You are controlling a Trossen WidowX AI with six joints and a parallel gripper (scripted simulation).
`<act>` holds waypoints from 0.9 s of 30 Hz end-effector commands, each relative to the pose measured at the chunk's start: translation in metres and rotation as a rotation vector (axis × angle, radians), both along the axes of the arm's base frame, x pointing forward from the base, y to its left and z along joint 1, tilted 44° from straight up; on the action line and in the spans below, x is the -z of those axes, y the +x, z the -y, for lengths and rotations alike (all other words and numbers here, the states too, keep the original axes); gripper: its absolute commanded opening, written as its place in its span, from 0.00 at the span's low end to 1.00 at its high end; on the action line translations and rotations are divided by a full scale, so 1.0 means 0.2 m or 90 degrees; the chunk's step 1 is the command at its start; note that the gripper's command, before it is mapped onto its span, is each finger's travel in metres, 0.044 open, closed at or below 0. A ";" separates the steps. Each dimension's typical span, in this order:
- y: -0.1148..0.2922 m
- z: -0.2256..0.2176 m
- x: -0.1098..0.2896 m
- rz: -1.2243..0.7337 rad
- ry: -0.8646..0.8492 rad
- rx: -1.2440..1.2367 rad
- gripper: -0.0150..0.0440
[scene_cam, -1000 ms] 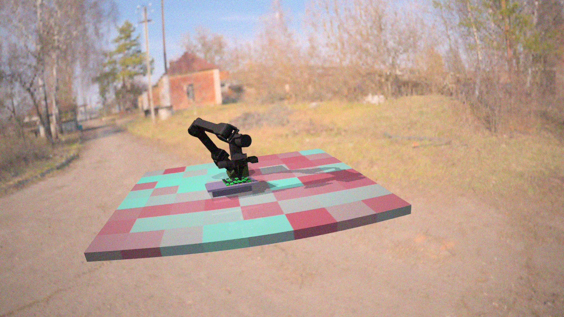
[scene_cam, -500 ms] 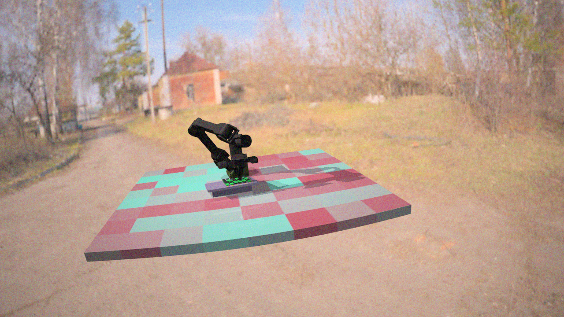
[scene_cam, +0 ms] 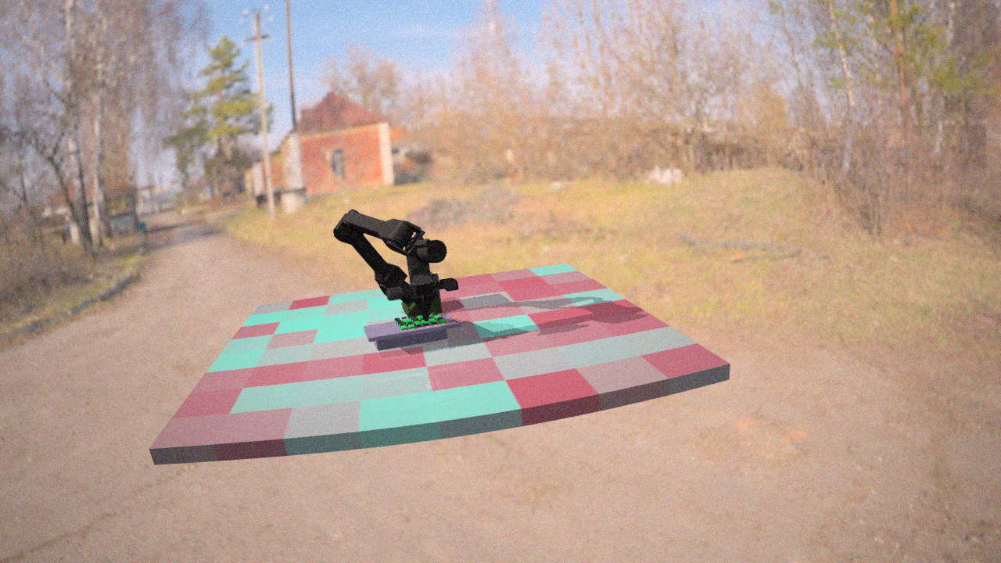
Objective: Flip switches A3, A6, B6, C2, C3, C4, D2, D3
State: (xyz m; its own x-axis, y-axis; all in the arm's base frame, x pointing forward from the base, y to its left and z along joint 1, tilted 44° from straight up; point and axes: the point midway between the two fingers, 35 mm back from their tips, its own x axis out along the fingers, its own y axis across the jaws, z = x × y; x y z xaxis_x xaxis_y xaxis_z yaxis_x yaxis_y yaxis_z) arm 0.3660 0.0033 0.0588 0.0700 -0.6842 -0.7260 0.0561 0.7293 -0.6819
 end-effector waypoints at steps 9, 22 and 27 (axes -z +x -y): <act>0.00 0.01 0.01 -0.001 -0.002 -0.002 0.25; 0.00 0.01 0.01 -0.001 -0.002 -0.002 0.25; 0.00 0.02 0.01 -0.001 -0.002 -0.002 0.25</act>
